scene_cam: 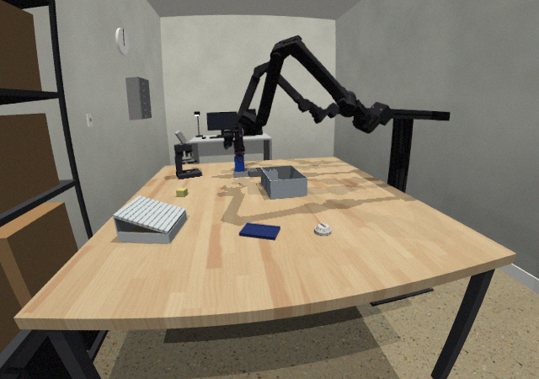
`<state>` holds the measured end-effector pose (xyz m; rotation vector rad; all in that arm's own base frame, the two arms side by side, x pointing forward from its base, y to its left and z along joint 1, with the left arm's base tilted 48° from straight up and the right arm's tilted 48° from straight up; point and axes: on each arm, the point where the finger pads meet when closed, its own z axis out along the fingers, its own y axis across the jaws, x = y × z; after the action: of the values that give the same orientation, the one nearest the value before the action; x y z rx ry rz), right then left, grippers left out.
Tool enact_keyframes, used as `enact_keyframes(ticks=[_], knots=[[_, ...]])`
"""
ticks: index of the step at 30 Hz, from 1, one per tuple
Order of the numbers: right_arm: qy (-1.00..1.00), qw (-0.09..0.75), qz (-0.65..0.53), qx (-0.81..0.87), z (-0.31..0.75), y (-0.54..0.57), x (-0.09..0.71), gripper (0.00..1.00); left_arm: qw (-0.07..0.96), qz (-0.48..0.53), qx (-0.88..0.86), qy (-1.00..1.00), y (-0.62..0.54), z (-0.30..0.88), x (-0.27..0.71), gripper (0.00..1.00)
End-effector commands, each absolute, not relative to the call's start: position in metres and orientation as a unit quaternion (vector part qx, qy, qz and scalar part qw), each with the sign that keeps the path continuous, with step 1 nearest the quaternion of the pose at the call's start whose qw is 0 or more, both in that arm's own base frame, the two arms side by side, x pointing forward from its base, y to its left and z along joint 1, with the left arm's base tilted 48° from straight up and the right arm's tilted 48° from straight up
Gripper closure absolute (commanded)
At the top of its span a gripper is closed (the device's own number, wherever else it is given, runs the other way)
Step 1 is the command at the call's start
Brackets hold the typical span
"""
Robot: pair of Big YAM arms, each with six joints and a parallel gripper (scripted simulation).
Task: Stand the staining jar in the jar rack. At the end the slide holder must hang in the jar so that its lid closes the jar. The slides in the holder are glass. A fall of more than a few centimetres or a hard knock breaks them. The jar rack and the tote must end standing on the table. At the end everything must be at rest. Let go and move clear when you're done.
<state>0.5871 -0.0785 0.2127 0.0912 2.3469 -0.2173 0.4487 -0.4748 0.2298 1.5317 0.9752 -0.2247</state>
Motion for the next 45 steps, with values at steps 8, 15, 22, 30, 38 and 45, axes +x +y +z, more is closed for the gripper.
enact_keyframes(ticks=[8,15,22,30,38,45], knots=[[0.907,0.41,-0.091,0.031,0.218,-0.088,0.616,0.44,0.626,-0.098,0.665,0.396,-0.493,0.254,0.44,0.0],[0.906,0.414,-0.088,0.022,0.208,-0.083,0.633,0.44,0.626,-0.098,0.665,0.396,-0.493,0.254,0.44,0.0],[0.907,0.411,-0.089,0.023,0.197,-0.086,0.635,0.44,0.626,-0.098,0.665,0.396,-0.493,0.254,0.44,0.0],[0.906,0.412,-0.09,0.023,0.2,-0.086,0.632,0.44,0.626,-0.098,0.665,0.396,-0.493,0.254,0.44,0.0],[0.902,0.423,-0.088,0.027,0.219,-0.081,0.626,0.09,0.626,-0.098,0.665,0.396,-0.493,0.254,0.44,0.0],[0.91,0.404,-0.084,0.031,0.209,-0.086,0.604,0.0,0.626,-0.098,0.665,0.396,-0.493,0.254,0.44,0.0]])
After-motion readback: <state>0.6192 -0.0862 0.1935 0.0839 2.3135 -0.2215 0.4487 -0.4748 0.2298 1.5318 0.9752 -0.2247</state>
